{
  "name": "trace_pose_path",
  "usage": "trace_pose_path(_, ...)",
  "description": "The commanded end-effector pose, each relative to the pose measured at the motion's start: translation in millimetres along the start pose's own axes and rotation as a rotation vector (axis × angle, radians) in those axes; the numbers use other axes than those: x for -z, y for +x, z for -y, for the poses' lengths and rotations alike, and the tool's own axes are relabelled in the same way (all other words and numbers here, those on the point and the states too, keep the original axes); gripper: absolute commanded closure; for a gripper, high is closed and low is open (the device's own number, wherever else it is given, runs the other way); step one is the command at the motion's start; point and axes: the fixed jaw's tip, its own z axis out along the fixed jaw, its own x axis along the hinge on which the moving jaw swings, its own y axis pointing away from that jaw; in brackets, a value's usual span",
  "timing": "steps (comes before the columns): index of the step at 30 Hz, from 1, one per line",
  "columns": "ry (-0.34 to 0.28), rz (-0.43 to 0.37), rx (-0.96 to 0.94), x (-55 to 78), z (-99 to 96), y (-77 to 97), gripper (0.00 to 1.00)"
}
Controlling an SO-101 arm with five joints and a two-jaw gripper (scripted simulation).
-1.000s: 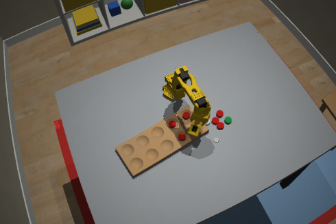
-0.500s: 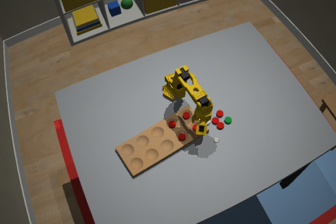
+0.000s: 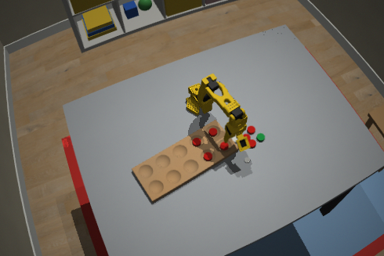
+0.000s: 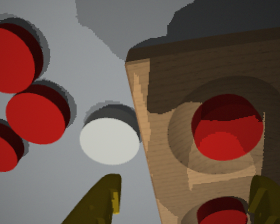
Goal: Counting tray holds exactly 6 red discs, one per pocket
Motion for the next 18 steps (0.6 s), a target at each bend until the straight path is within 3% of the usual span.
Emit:
trace_pose_path(1,-0.013,0.076,0.174,12.2,-8.2,-4.1,0.73)
trace_pose_path(18,0.009,0.08,0.968,9.4,-31.1,9.6,0.73)
